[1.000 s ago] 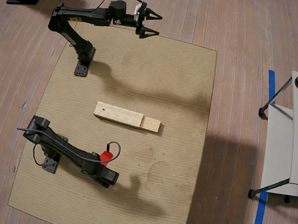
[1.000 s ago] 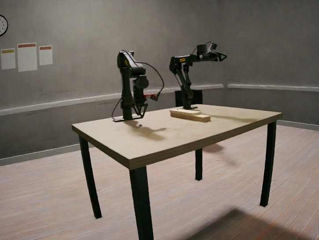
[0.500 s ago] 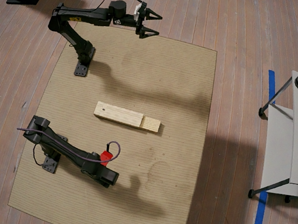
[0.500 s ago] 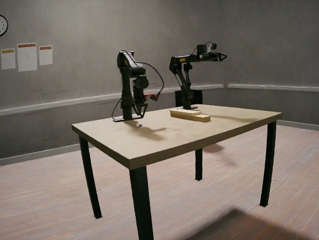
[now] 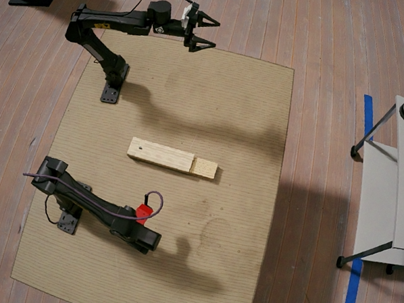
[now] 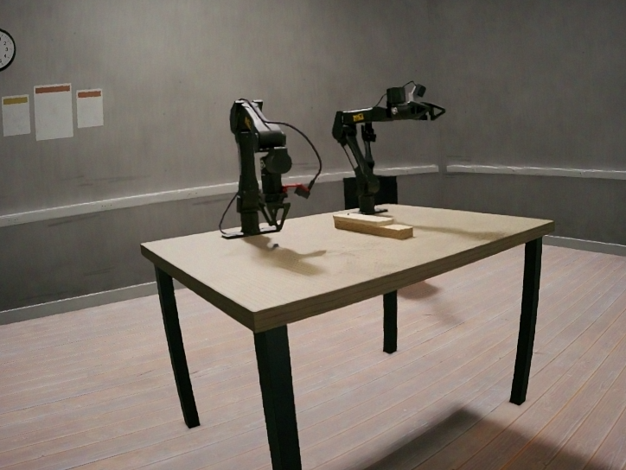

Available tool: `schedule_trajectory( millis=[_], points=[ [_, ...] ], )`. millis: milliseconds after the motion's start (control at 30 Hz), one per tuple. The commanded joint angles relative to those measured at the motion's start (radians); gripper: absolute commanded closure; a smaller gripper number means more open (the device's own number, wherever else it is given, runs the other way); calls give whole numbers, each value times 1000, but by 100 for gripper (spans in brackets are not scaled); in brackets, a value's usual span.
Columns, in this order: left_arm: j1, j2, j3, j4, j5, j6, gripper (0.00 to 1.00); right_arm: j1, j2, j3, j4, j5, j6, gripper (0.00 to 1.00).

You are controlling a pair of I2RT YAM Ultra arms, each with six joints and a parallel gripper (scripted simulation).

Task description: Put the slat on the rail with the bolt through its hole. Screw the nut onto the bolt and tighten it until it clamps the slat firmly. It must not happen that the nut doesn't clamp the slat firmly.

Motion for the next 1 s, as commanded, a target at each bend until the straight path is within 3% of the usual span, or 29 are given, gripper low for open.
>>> schedule_trajectory(
  millis=[0, 967],
  points=[
    [5, -10, 3, 13, 8, 3, 0, -2, 4, -22, 13, -1, -4, 0],
    [5, -10, 3, 13, 8, 3, 0, -3, 37, -69, 91, -1, -5, 0]
  ],
)
